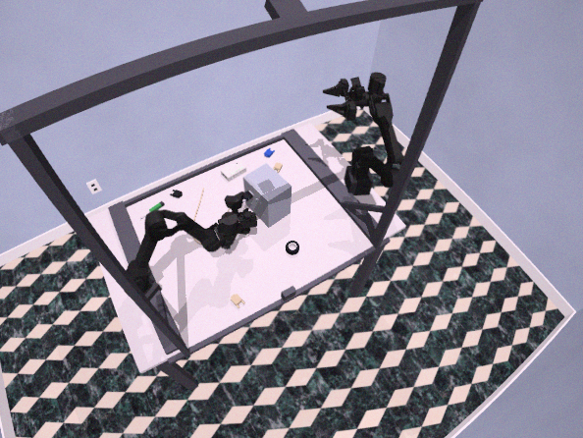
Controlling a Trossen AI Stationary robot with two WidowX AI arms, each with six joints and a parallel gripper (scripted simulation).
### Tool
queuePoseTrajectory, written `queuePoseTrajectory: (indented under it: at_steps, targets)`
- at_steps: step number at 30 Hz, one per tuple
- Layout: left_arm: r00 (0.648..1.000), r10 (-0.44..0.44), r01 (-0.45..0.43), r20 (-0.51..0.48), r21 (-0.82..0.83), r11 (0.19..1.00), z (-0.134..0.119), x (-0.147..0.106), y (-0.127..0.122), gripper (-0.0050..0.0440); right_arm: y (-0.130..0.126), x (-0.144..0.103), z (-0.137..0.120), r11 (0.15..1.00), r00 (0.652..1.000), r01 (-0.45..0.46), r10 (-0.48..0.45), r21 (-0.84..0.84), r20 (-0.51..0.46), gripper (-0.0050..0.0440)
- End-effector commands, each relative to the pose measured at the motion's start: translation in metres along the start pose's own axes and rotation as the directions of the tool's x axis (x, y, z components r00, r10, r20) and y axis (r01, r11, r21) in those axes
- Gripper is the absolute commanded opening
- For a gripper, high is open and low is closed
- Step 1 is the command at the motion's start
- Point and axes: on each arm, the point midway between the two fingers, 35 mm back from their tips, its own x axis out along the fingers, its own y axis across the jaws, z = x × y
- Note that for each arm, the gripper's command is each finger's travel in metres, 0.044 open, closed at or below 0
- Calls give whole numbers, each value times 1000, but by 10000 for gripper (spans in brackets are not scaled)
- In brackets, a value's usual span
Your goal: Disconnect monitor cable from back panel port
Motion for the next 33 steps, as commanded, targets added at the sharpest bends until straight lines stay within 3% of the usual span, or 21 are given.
queuePoseTrajectory:
  at_steps: [1,2,17,19,22,33]
  targets:
    - [999,32,-32,-6,24,999,0,-2,6,440,1,0,3,1000,1000,-3,3,-4,1,440]
    - [999,32,-32,-6,24,999,0,-2,6,440,1,0,3,1000,1000,-3,3,-4,1,440]
    - [999,32,-32,-6,24,999,0,-2,6,80,1,0,3,1000,1000,-3,3,-4,1,440]
    - [999,32,-32,-6,24,999,0,-2,6,80,1,0,3,1000,1000,-3,3,-4,1,440]
    - [999,32,-32,-6,24,999,0,-2,6,8,1,0,3,1000,1000,-3,3,-4,1,440]
    - [1000,4,-5,-7,-16,1000,0,-2,7,0,1,0,3,1000,1000,-3,3,-4,1,440]
